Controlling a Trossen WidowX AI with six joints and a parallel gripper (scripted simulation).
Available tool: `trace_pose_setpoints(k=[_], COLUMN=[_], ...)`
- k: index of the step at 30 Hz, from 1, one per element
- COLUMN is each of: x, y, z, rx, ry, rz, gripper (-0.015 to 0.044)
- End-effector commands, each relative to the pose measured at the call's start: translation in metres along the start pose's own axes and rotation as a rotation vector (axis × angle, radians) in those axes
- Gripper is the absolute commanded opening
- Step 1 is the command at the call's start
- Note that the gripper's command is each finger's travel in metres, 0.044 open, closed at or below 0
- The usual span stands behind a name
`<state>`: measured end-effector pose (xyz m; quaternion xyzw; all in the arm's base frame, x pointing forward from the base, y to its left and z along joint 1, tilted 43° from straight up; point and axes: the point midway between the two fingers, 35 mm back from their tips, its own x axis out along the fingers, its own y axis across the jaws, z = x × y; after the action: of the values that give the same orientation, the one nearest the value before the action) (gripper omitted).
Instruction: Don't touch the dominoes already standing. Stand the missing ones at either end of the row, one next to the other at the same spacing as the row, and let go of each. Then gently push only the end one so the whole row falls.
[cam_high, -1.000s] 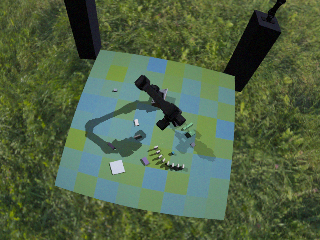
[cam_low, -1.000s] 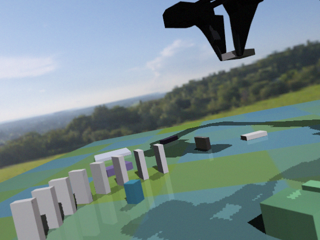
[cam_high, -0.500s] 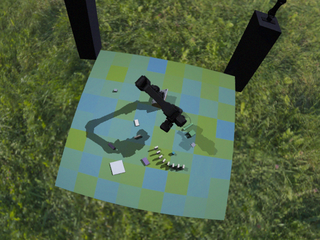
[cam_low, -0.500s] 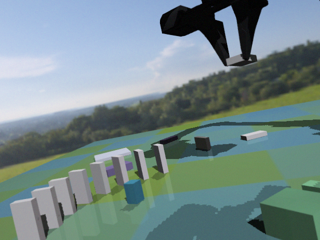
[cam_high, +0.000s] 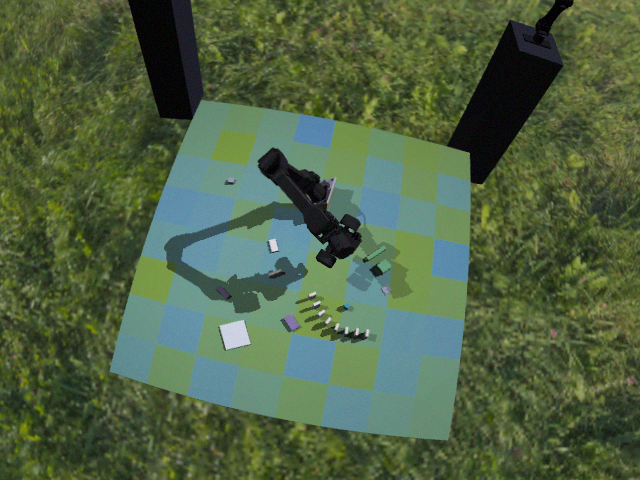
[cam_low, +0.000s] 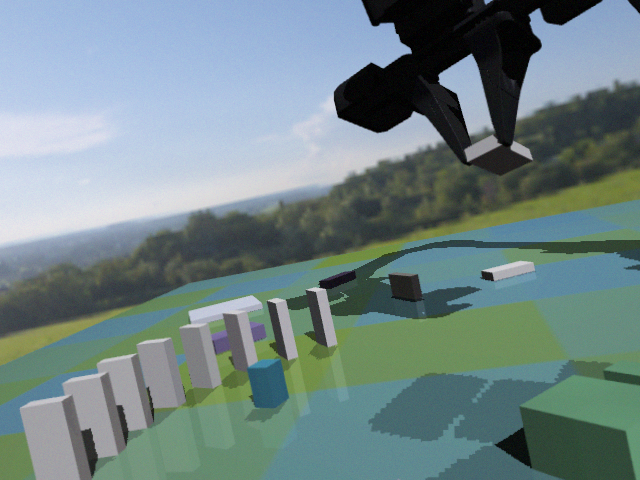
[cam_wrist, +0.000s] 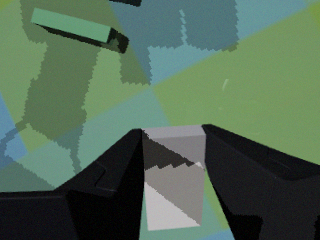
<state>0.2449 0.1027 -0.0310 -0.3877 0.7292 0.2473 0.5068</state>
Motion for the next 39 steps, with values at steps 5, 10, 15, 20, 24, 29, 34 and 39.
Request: trace_pose_setpoints(k=[5, 10, 15, 20, 24, 29, 34, 39], x=[0.008, 0.012, 0.014, 0.014, 0.014, 0.012, 0.01, 0.006], y=[-0.001, -0.003, -0.004, -0.005, -0.006, -0.007, -0.008, -0.009], z=[-0.003, -0.004, -0.006, -0.008, -0.009, -0.012, -0.015, -0.019], rx=[-0.002, -0.002, -0.002, -0.011, -0.024, -0.043, -0.065, -0.09], ry=[-0.155, -0.253, -0.352, -0.456, -0.541, -0.646, -0.75, -0.852], rz=[0.07, 0.097, 0.115, 0.121, 0.118, 0.104, 0.077, 0.039], gripper=[0.0107, 0.0107, 0.0107, 0.0107, 0.0107, 0.0107, 0.0107, 0.0107])
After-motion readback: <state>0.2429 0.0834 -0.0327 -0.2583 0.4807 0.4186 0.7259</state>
